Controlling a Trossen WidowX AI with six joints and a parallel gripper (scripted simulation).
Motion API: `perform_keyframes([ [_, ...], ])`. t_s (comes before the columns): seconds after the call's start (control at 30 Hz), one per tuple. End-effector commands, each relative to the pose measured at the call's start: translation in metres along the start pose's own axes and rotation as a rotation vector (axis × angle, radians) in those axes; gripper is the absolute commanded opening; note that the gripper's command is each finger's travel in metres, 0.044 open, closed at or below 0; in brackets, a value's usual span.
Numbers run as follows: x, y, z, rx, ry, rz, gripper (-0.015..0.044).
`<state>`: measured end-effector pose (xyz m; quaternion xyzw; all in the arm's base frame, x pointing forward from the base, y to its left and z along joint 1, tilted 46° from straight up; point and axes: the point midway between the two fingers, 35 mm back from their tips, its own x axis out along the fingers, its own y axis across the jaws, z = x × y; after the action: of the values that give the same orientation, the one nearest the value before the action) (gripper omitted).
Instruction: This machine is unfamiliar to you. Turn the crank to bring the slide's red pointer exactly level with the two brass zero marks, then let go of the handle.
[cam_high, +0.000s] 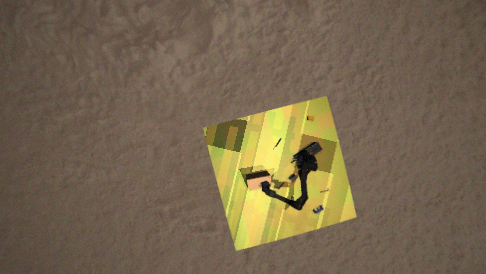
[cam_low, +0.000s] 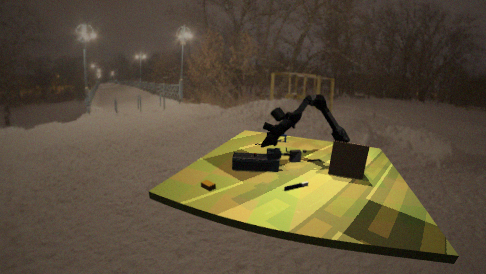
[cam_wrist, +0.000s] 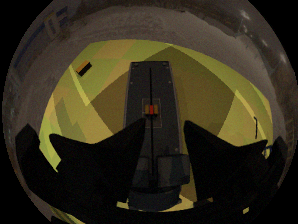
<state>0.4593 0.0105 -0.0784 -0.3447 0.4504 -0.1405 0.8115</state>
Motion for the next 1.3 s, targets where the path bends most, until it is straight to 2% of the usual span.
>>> perform_keyframes([
  [0.0, 0.0, 0.0, 0.0, 0.0, 0.0, -0.001, 0.0289],
  [0.2, -0.009, 0.0, 0.01, 0.0, 0.0, 0.0, 0.044],
  [0.4, -0.045, 0.0, 0.044, 0.001, 0.0, 0.002, 0.044],
  [1.27, -0.046, 0.0, 0.045, 0.001, 0.0, 0.002, 0.044],
])
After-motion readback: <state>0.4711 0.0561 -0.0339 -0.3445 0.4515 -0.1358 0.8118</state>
